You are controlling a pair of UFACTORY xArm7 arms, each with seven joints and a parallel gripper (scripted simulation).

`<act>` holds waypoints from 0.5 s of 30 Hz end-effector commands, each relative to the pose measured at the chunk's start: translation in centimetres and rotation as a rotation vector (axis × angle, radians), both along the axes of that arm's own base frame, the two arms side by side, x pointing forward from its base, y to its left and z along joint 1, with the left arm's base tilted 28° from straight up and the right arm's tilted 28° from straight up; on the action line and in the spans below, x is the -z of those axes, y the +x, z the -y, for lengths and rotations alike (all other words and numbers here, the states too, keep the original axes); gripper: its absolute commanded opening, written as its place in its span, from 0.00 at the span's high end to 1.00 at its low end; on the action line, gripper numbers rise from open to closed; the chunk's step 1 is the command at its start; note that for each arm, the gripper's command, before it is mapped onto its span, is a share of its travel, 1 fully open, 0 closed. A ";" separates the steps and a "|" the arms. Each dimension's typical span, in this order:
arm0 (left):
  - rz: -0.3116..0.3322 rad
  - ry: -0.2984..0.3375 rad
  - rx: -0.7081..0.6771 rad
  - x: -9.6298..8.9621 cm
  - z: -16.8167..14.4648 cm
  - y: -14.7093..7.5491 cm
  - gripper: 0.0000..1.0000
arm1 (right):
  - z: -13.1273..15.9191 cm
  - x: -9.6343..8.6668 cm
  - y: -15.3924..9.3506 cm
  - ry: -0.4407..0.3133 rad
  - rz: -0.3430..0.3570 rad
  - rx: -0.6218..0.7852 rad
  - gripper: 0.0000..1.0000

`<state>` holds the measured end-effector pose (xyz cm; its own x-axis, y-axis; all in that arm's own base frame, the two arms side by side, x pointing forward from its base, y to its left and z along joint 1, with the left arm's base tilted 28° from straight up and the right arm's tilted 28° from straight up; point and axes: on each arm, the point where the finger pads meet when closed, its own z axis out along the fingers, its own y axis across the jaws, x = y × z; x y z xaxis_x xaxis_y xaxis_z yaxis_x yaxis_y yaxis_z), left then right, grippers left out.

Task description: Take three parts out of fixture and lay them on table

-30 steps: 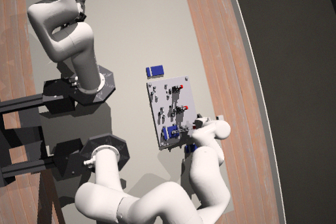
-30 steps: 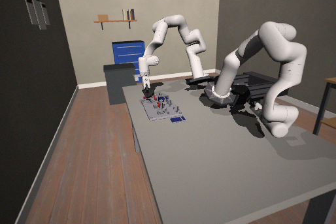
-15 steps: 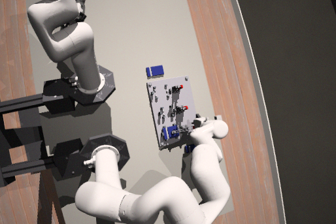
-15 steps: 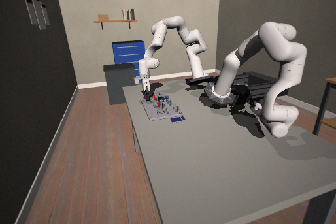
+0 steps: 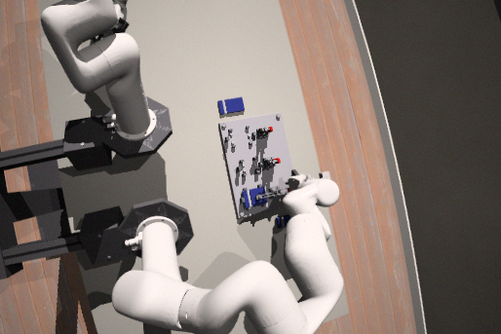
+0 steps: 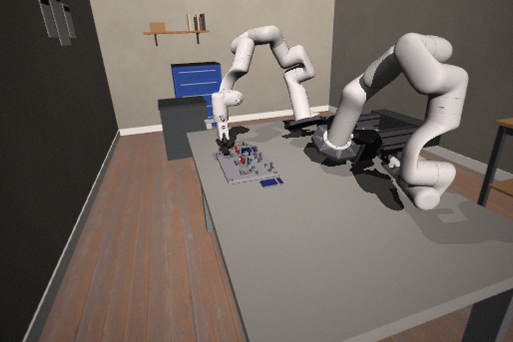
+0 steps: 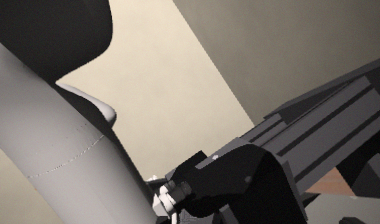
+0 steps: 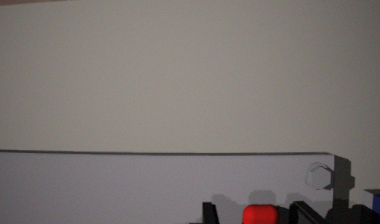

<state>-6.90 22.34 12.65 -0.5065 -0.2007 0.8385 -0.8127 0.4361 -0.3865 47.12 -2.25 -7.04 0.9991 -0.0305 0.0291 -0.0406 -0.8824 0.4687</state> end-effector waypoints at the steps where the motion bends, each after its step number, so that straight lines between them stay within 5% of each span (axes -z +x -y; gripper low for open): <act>1: -0.001 0.002 0.000 -0.1 0.0 0.0 0.00 | -0.1 -0.1 0.2 0.002 0.003 -0.002 0.52; 5: -0.001 0.002 0.000 -0.1 0.0 0.0 0.00 | -0.1 -0.1 0.2 0.002 0.003 -0.002 0.52; 6: -0.001 0.002 0.000 -0.1 0.0 0.0 0.00 | -0.1 -0.1 0.2 0.002 0.003 -0.002 1.00; 15: -0.001 0.002 0.000 -0.1 0.0 0.0 0.00 | -0.1 -0.1 0.2 0.002 0.003 -0.002 1.00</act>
<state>-6.90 22.34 12.65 -0.5065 -0.2007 0.8385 -0.8127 0.4361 -0.3865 47.12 -2.26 -7.04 0.9991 -0.0307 0.0290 -0.0407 -0.8824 0.4688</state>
